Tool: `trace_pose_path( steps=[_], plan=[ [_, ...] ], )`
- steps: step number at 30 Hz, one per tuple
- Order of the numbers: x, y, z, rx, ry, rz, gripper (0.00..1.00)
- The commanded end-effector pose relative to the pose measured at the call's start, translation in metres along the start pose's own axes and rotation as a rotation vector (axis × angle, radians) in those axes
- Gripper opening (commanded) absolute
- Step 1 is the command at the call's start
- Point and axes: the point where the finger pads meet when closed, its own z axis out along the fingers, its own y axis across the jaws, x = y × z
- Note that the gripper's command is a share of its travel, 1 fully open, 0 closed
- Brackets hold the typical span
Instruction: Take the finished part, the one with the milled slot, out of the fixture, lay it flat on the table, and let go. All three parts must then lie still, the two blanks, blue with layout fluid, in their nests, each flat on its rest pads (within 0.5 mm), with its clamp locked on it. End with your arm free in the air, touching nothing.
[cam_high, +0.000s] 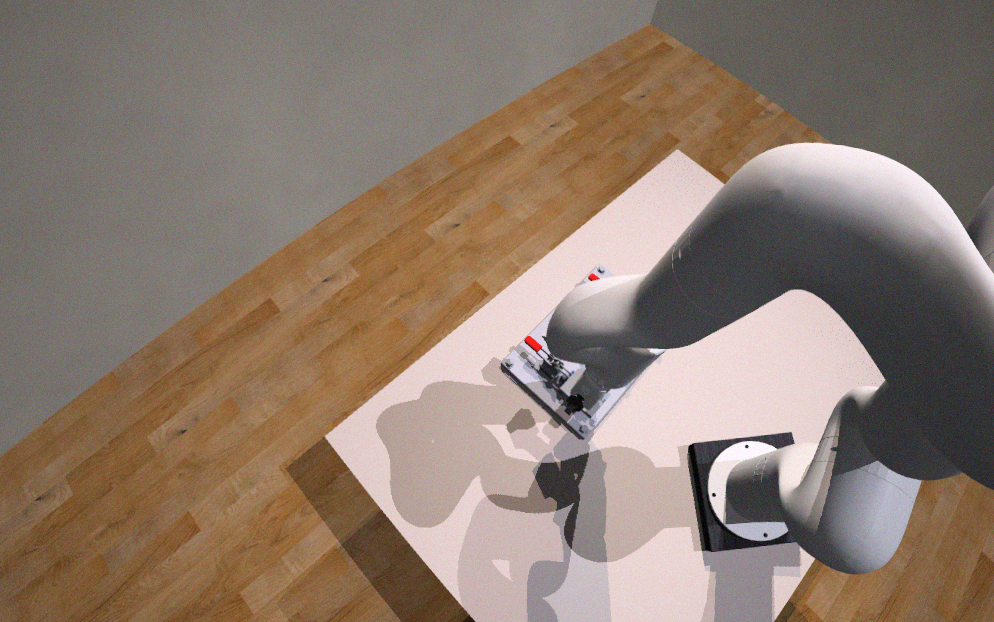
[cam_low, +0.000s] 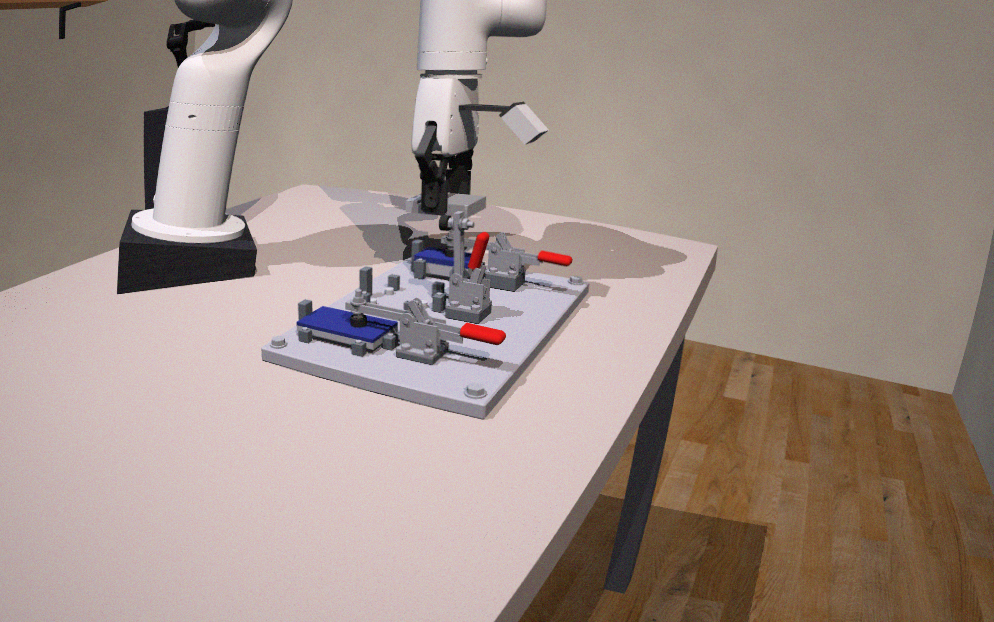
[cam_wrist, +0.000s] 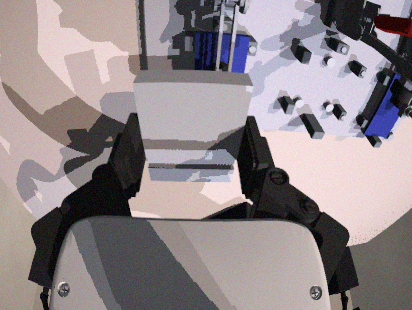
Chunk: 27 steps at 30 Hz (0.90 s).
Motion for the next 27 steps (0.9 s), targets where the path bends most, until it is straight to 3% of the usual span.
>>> trace_pose_path(
  steps=[1,14,27],
  plan=[
    [0.002,-0.017,0.0,-0.011,-0.014,0.002,0.0],
    [0.002,-0.063,0.001,-0.011,-0.014,0.002,0.0],
    [0.002,-0.09,0.001,-0.011,-0.014,0.002,0.0]
  ],
)
